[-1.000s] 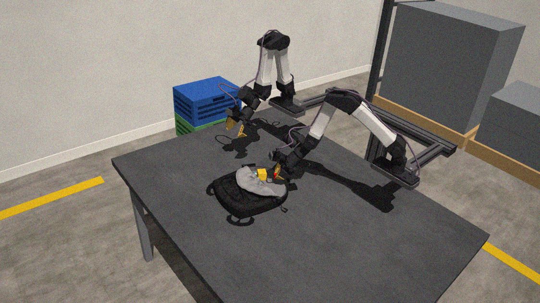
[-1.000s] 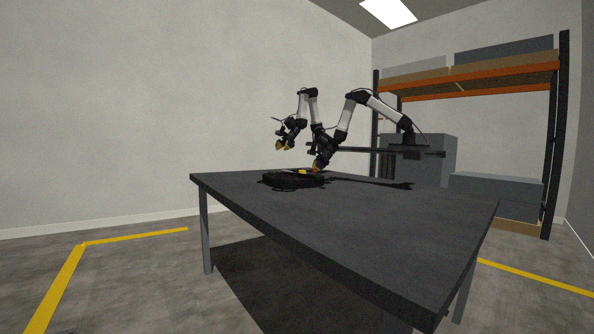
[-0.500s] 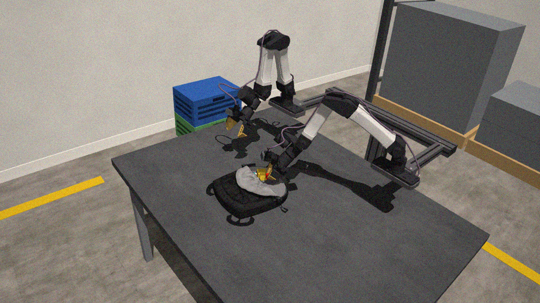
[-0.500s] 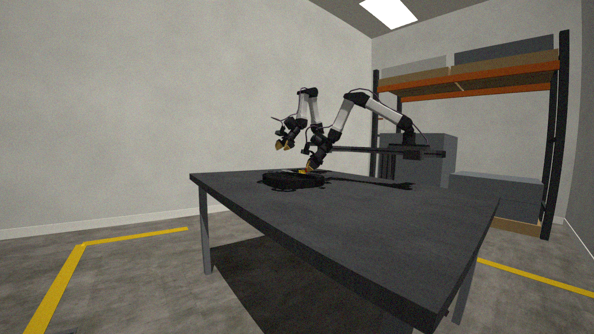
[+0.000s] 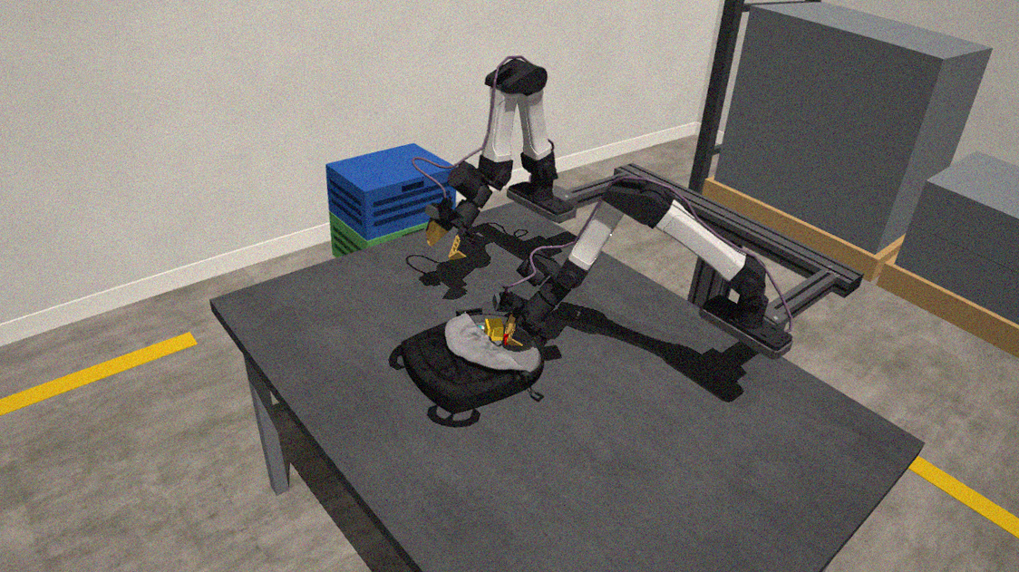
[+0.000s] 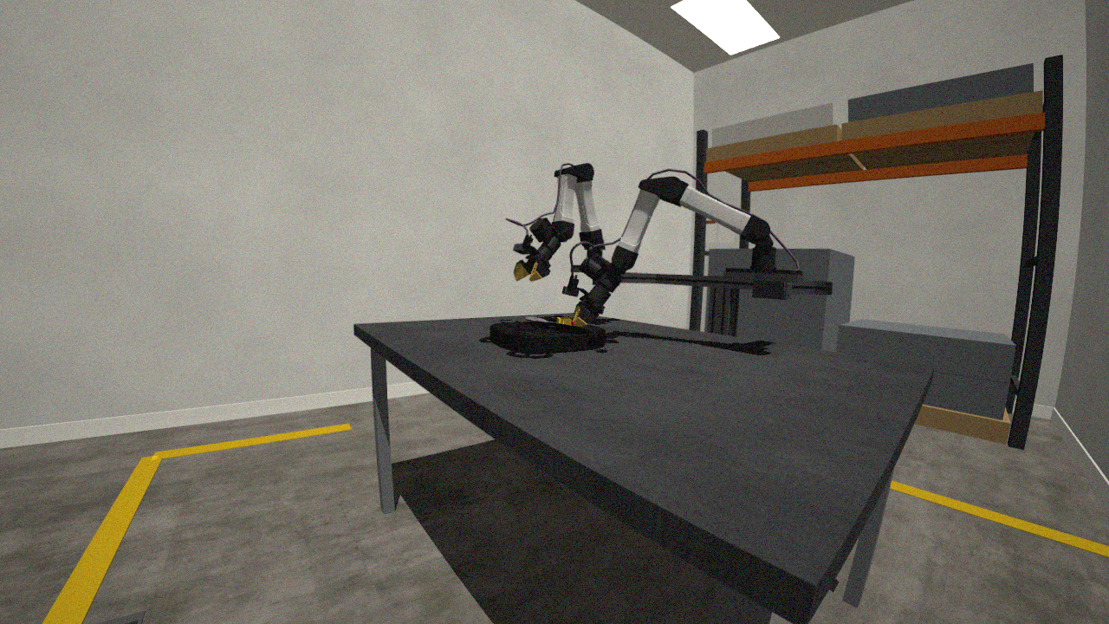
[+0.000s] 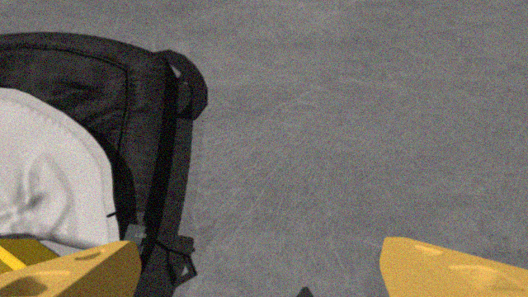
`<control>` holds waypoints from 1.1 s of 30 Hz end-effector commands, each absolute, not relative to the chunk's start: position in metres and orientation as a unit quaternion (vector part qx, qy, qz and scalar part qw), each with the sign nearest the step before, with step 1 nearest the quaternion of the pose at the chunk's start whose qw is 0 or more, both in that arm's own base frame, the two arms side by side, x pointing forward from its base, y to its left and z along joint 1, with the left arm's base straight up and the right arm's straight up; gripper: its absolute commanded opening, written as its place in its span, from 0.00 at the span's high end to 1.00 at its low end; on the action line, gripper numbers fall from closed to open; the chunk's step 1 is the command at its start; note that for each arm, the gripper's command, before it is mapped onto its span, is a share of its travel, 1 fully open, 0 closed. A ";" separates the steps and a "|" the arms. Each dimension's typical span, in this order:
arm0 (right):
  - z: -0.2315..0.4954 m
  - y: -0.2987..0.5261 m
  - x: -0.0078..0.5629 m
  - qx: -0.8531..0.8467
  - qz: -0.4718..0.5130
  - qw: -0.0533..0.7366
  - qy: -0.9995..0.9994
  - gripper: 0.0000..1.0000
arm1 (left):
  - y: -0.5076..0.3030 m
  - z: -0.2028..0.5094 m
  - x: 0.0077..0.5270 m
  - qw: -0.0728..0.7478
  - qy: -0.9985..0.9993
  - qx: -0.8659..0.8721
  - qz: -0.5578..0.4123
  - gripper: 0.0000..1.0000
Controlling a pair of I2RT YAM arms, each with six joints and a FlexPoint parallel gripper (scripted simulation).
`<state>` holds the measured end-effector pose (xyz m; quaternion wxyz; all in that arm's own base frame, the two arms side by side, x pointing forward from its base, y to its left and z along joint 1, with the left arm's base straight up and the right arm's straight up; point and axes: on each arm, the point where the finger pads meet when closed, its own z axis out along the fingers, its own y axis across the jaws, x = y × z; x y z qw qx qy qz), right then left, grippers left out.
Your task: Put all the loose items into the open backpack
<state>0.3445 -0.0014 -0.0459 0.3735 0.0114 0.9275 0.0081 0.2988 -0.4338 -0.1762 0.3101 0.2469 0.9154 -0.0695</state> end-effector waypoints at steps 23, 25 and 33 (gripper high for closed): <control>-0.037 -0.004 0.352 0.011 0.009 0.389 0.921 0.10 | -0.452 -0.190 0.308 0.332 0.907 0.242 -0.091 0.87; -0.037 -0.004 0.352 0.011 0.009 0.389 0.921 0.10 | -0.458 -0.179 0.311 0.340 0.904 0.239 -0.099 0.87; -0.037 -0.004 0.352 0.011 0.009 0.389 0.921 0.10 | -0.452 -0.195 0.308 0.333 0.907 0.242 -0.091 0.87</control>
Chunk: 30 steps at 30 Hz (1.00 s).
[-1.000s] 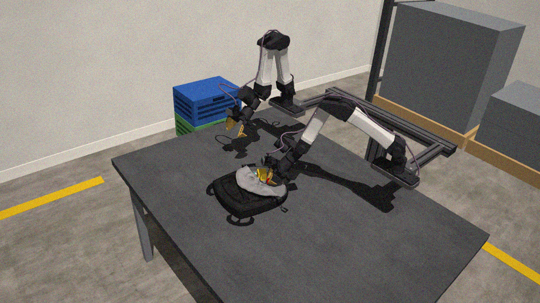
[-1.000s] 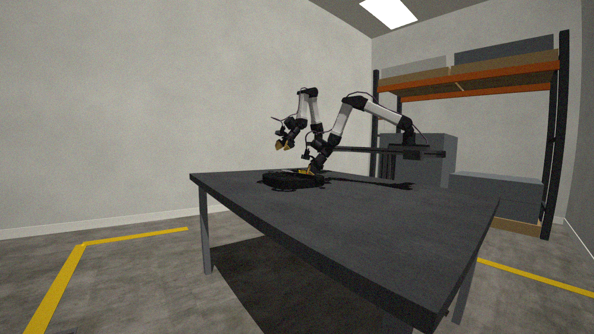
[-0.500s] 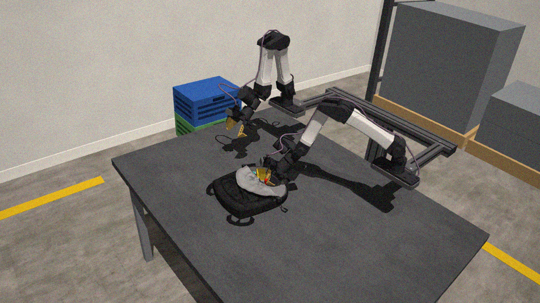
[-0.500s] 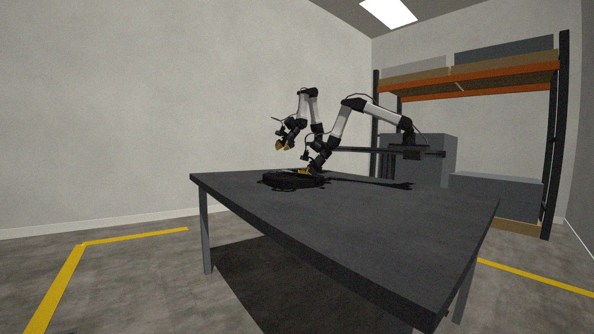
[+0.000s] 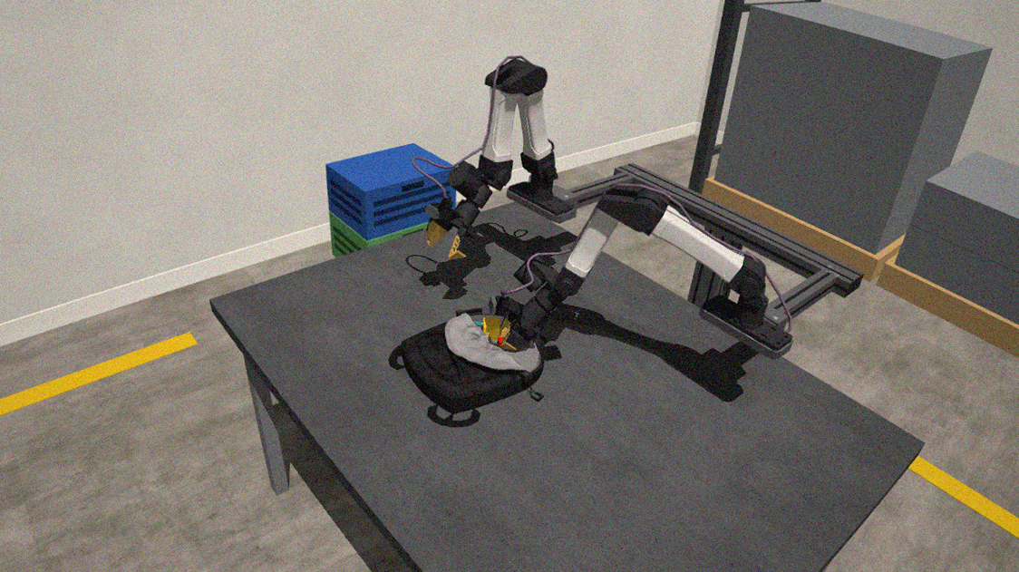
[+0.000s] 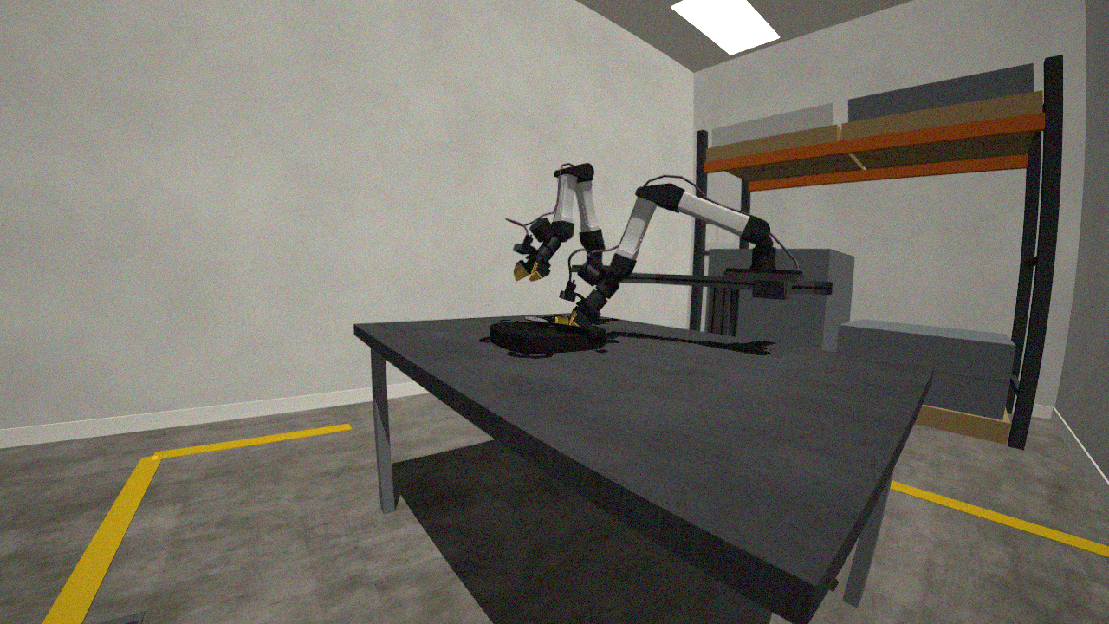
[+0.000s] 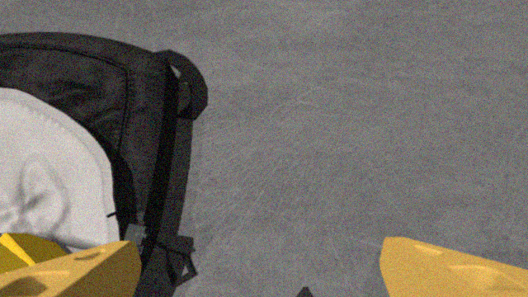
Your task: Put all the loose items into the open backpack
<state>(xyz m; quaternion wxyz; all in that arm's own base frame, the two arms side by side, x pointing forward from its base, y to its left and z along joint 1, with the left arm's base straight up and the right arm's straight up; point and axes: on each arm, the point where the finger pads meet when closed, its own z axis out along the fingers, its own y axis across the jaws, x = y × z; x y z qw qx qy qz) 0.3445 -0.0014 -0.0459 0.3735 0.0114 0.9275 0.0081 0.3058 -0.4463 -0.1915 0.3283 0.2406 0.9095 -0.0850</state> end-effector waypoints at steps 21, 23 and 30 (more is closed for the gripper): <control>-0.037 -0.004 0.352 0.011 0.009 0.389 0.921 0.10 | -0.450 -0.206 0.306 0.328 0.908 0.244 -0.090 0.87; -0.037 -0.004 0.352 0.011 0.009 0.389 0.921 0.10 | -0.450 -0.206 0.306 0.328 0.908 0.244 -0.090 0.87; -0.037 -0.004 0.352 0.011 0.009 0.389 0.921 0.10 | -0.442 -0.212 0.300 0.319 0.911 0.246 -0.083 0.87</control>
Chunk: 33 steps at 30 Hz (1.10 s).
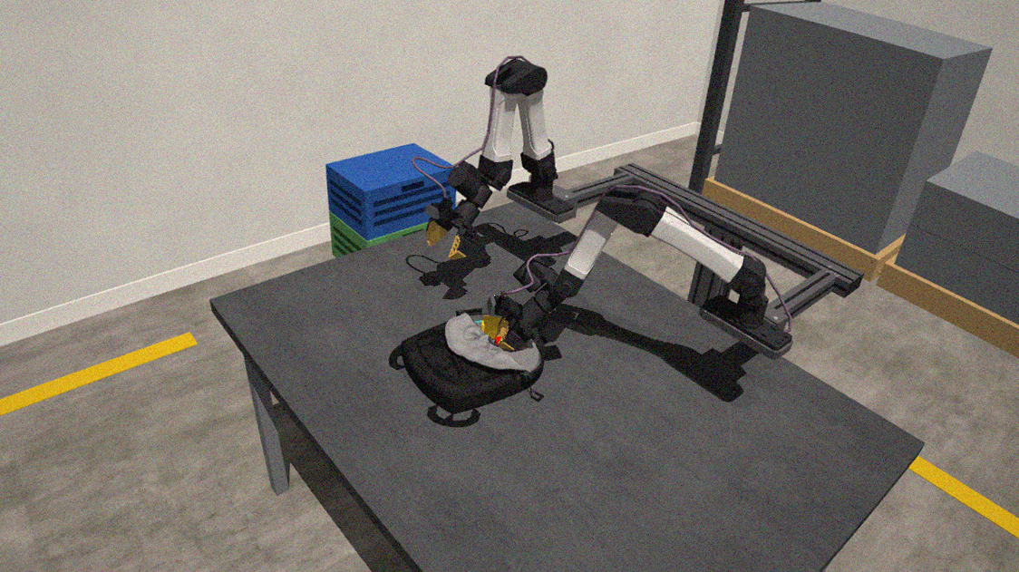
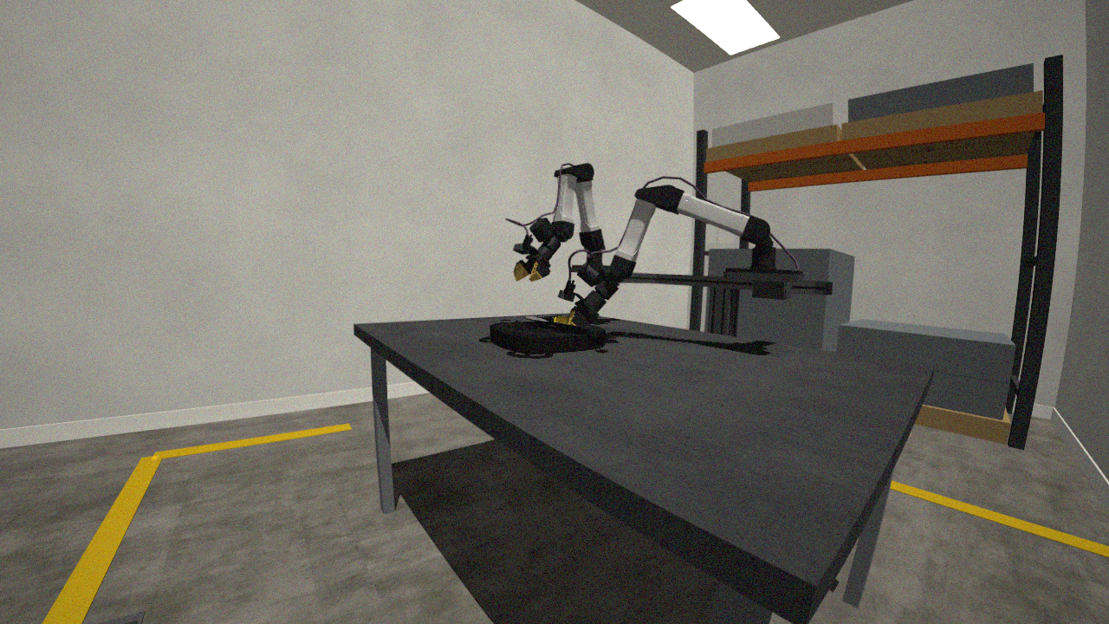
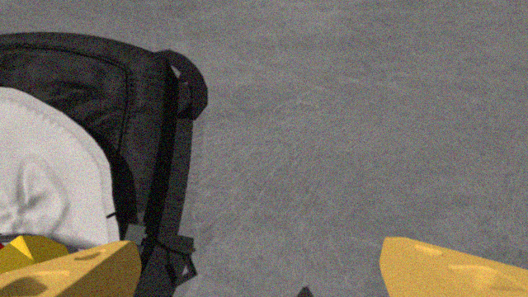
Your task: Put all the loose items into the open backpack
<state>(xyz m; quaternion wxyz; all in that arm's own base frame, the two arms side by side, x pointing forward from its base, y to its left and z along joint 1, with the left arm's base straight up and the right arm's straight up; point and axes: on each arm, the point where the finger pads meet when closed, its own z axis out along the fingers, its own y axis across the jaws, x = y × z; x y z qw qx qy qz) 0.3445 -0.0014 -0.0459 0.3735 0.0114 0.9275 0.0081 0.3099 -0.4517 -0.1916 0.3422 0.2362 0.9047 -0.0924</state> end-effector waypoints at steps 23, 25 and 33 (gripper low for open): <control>-0.037 -0.004 0.352 0.011 0.009 0.389 0.921 0.10 | -0.450 -0.187 0.302 0.333 0.907 0.240 -0.099 0.87; -0.037 -0.004 0.352 0.011 0.009 0.389 0.921 0.10 | -0.451 -0.185 0.303 0.334 0.906 0.239 -0.101 0.87; -0.037 -0.004 0.352 0.011 0.009 0.389 0.921 0.10 | -0.449 -0.188 0.301 0.333 0.906 0.240 -0.099 0.87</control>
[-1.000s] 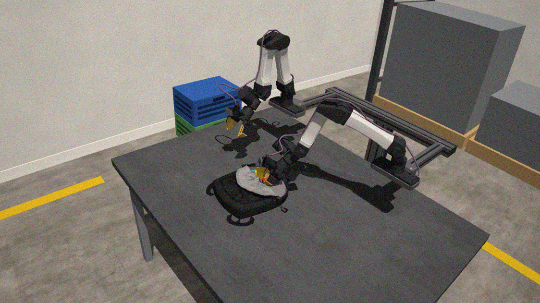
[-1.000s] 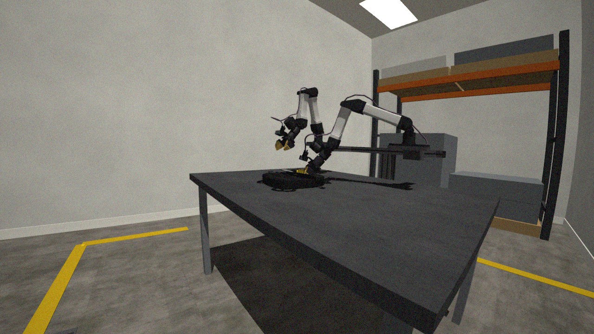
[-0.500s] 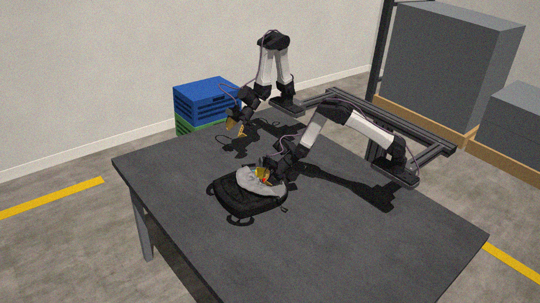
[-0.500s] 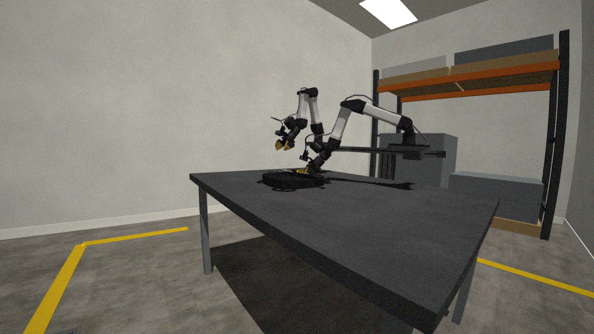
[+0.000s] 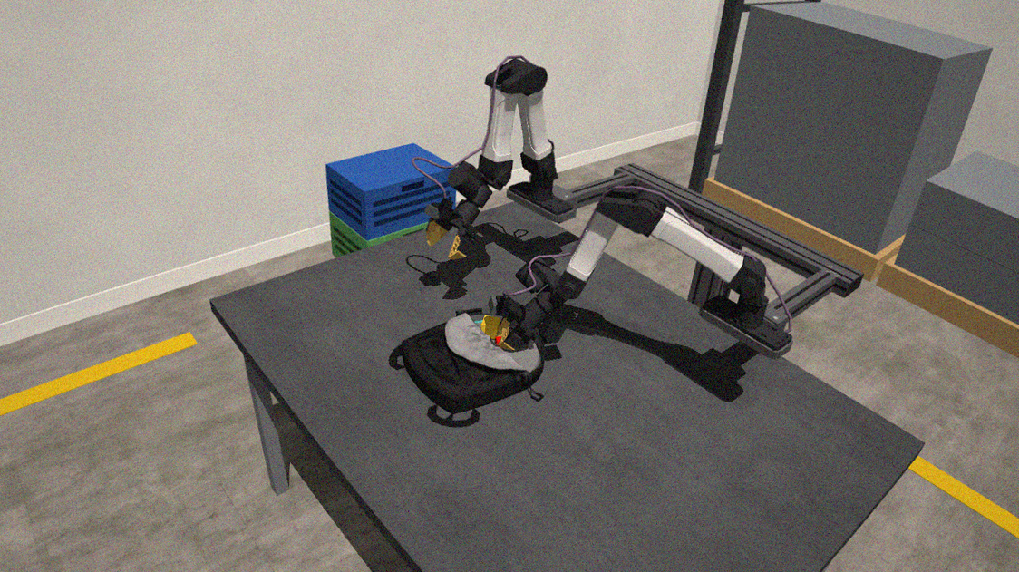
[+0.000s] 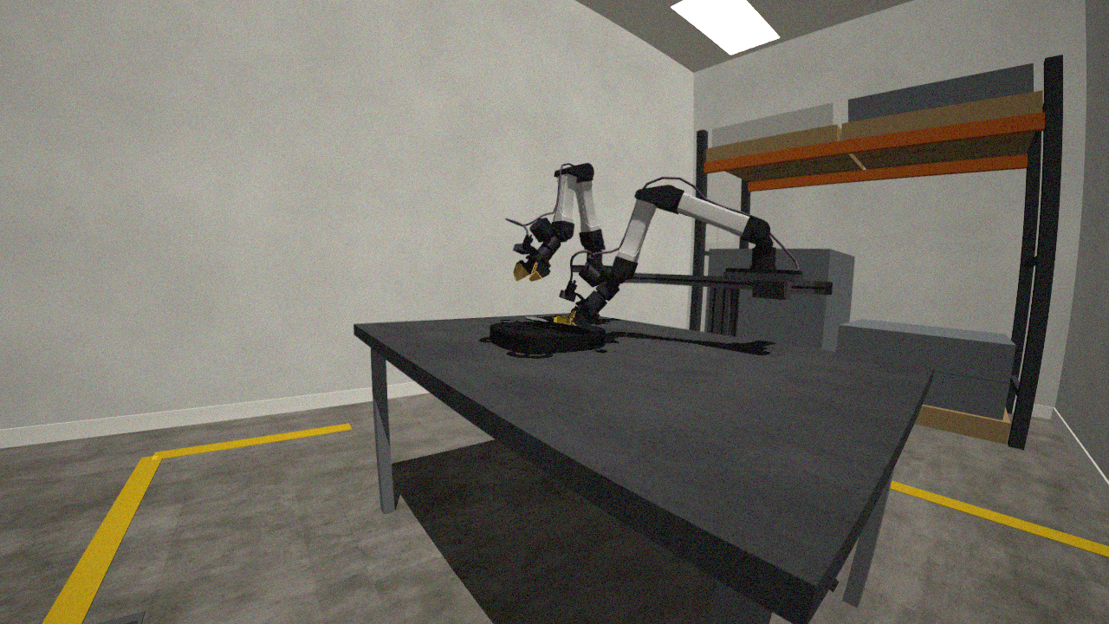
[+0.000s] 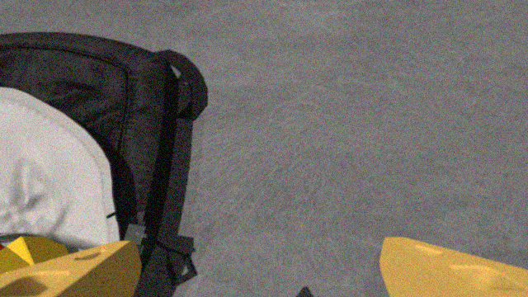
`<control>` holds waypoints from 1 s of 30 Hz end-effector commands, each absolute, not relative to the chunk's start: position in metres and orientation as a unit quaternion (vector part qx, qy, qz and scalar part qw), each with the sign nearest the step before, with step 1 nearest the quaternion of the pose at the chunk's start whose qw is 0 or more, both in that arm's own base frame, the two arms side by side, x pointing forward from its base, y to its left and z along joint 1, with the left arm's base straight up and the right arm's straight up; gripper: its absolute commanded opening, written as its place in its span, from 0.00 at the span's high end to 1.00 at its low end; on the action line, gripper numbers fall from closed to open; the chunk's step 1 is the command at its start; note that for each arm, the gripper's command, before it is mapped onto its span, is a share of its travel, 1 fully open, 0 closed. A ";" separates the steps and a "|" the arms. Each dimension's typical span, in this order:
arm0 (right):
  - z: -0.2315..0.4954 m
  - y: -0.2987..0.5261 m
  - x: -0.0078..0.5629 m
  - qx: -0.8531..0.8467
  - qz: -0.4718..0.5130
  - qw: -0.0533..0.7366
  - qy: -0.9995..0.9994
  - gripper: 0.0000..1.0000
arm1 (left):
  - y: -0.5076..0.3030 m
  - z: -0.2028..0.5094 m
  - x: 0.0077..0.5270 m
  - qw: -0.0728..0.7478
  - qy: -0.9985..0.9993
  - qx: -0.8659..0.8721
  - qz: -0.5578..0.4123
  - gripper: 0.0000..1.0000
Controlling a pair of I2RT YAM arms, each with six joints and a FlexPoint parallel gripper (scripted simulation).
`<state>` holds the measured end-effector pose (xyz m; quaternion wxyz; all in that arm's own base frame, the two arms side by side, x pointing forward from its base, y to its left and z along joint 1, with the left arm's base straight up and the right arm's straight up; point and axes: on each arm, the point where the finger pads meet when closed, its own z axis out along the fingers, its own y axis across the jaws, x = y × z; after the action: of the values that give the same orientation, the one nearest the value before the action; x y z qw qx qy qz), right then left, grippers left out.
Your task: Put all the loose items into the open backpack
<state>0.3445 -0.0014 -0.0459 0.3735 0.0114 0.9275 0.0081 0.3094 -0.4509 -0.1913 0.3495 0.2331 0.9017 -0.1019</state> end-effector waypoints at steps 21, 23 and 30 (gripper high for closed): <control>-0.037 -0.004 0.352 0.011 0.009 0.389 0.921 0.10 | -0.450 -0.184 0.302 0.336 0.905 0.239 -0.103 0.87; -0.037 -0.004 0.352 0.011 0.009 0.389 0.921 0.10 | -0.449 -0.185 0.302 0.336 0.905 0.239 -0.103 0.87; -0.037 -0.004 0.352 0.011 0.009 0.389 0.921 0.10 | -0.447 -0.189 0.301 0.334 0.906 0.239 -0.101 0.87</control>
<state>0.3445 -0.0014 -0.0459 0.3735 0.0114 0.9275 0.0081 0.3085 -0.4495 -0.1913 0.3506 0.2327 0.9012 -0.1037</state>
